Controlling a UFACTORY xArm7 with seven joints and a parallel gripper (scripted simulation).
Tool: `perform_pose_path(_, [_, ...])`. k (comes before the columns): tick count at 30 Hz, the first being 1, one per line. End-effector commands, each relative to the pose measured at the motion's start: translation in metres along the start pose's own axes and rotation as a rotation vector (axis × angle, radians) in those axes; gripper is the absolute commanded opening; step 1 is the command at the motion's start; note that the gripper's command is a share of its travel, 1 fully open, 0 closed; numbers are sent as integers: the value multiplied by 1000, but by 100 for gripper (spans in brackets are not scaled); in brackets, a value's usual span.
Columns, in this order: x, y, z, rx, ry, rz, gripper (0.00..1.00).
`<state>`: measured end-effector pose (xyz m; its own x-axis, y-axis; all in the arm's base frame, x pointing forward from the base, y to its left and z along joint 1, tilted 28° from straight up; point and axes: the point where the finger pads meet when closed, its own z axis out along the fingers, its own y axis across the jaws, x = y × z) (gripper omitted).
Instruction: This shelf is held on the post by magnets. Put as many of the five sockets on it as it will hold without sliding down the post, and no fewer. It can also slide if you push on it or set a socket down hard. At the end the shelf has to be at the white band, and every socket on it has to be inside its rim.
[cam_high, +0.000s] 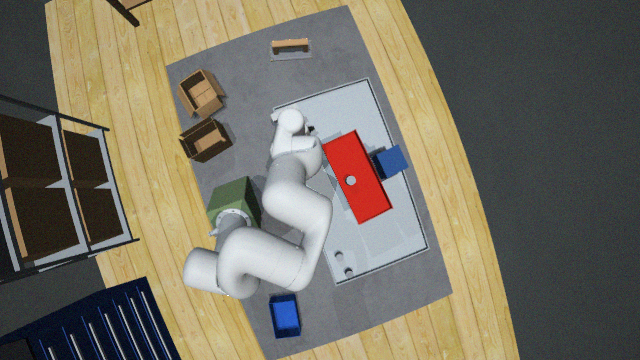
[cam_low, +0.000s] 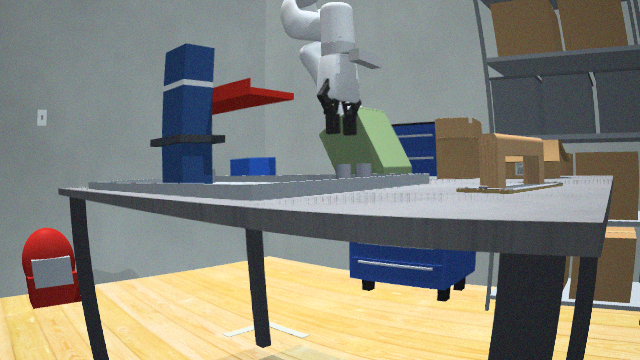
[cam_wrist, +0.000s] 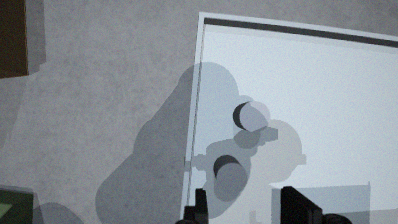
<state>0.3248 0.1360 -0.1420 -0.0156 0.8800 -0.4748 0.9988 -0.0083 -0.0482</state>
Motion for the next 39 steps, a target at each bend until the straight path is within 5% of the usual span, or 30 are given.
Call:
perform_pose_path(1, [2, 2, 0, -3, 3, 0, 61])
perform_pose_path(39, [3, 3, 39, -3, 3, 0, 61])
